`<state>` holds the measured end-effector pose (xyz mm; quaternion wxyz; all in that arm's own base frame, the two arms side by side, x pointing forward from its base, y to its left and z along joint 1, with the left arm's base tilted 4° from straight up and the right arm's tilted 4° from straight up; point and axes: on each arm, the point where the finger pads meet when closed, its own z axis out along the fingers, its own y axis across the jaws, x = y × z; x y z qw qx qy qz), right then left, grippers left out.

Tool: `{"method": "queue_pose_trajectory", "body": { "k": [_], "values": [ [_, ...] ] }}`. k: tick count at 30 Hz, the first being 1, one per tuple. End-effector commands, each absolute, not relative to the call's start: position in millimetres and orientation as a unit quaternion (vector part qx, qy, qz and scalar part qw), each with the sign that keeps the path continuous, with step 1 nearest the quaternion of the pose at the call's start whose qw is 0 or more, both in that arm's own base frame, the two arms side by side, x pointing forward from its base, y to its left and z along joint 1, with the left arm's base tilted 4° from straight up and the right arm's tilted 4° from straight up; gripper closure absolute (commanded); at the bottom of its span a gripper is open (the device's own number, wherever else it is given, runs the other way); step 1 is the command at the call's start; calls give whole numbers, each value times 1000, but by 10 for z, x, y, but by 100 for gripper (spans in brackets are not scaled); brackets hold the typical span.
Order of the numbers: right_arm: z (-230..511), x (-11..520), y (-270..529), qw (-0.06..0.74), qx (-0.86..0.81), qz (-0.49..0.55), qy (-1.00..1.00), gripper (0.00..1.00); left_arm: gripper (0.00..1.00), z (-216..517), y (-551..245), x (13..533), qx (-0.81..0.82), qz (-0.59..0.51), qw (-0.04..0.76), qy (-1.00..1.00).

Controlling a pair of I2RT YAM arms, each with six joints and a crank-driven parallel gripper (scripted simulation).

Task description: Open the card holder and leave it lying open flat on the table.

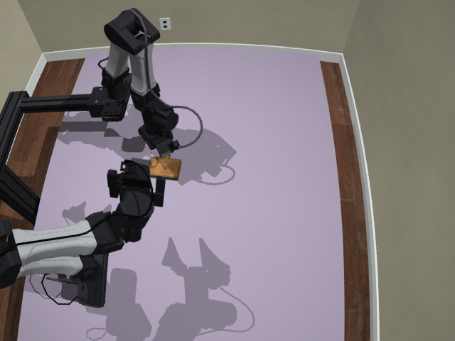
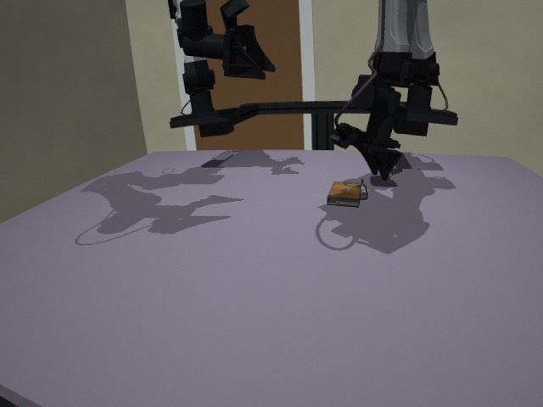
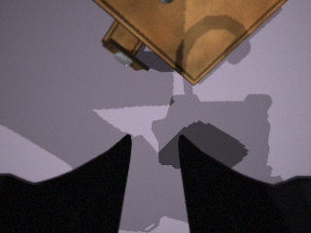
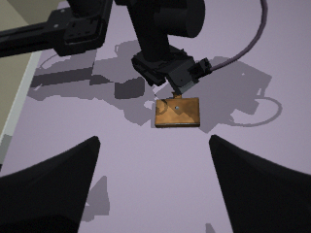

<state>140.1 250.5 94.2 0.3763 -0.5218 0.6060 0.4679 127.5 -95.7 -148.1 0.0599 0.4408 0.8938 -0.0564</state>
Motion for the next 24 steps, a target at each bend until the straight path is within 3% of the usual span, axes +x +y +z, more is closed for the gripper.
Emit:
{"method": "queue_pose_trajectory", "body": {
  "k": [1,14,24],
  "values": [
    [940,1479,2508,386,-508,463,616,0,61,-1497,-1079,1305,522,-145,50,839],
    [849,1671,2446,390,-452,456,660,0,61,-1363,-1160,1742,602,-294,208,713],
    [782,1742,2386,386,-423,458,680,0,61,-1384,-1211,1745,666,-294,260,635]
  ]
}}
